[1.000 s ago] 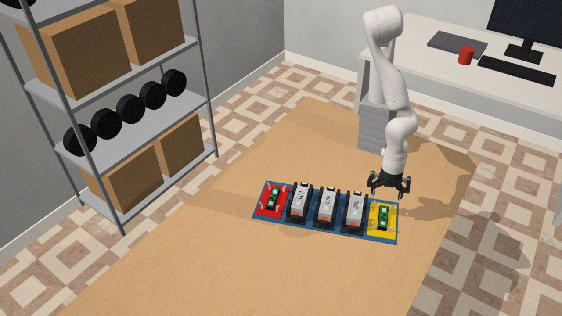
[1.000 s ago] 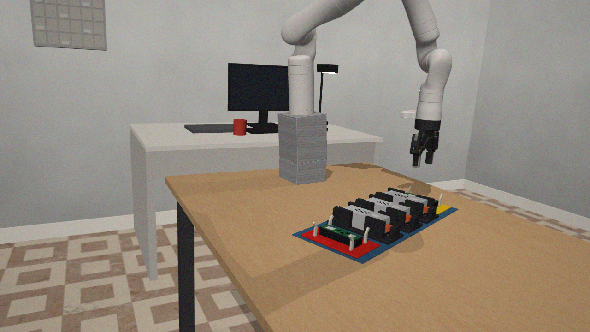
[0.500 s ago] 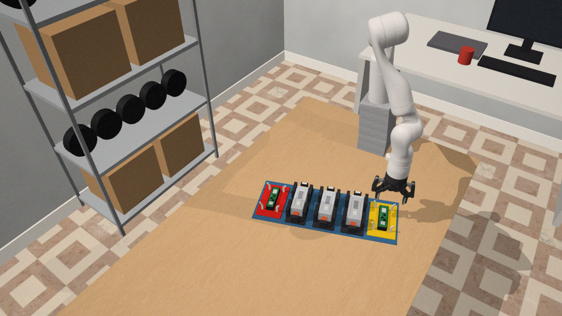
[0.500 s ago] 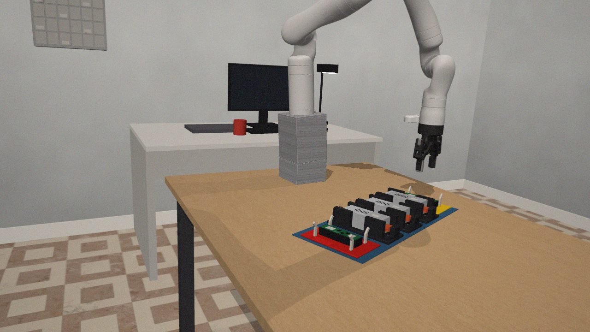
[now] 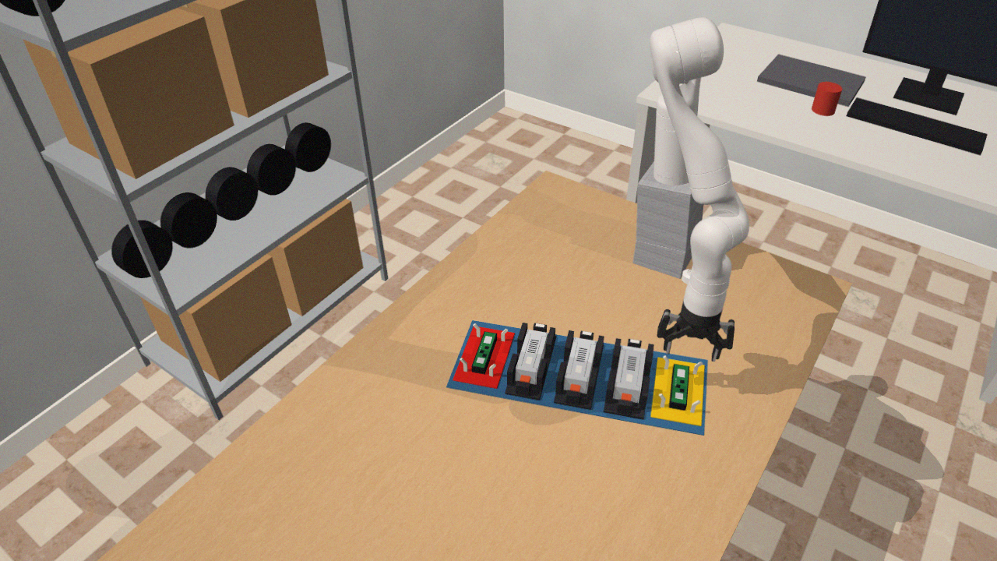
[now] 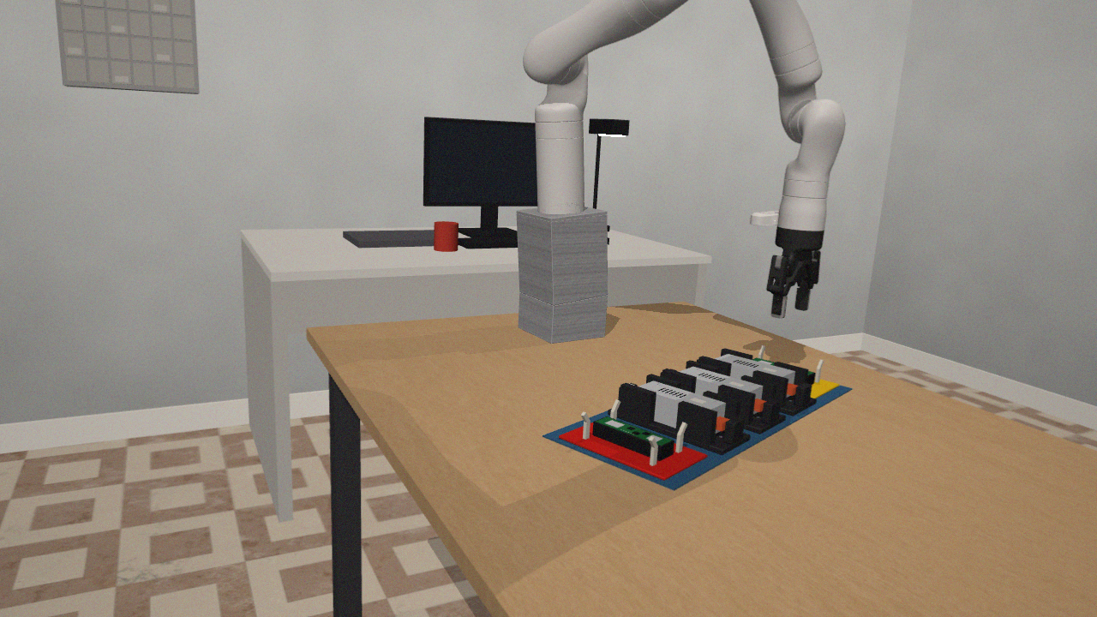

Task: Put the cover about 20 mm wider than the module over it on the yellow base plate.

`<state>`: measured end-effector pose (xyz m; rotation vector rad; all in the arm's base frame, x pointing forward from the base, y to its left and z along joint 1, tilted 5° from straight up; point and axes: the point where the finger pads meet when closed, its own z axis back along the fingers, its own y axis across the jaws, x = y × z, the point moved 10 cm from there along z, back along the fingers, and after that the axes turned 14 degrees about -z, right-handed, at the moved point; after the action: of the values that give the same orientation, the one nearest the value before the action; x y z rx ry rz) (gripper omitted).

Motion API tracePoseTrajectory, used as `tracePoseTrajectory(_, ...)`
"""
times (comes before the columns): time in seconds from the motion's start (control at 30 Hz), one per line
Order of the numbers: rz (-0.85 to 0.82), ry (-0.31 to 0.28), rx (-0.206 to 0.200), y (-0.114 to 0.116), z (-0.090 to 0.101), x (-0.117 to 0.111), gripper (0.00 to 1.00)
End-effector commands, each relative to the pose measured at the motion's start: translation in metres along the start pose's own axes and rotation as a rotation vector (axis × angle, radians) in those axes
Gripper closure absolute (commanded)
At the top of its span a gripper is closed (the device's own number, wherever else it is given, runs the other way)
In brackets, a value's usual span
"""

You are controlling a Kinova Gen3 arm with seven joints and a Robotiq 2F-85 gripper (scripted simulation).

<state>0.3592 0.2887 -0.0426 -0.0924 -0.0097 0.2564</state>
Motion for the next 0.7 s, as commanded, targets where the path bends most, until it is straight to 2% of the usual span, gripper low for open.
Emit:
tracePoseTrajectory(0.0,0.0,-0.002,0.001,-0.0003,0.0013,0.0006,0.0)
tracePoseTrajectory(0.47,0.0,-0.002,0.001,-0.0025,0.003,0.0007,0.0)
tracePoseTrajectory(0.67,0.0,-0.002,0.001,-0.0043,-0.0034,0.0009,0.0)
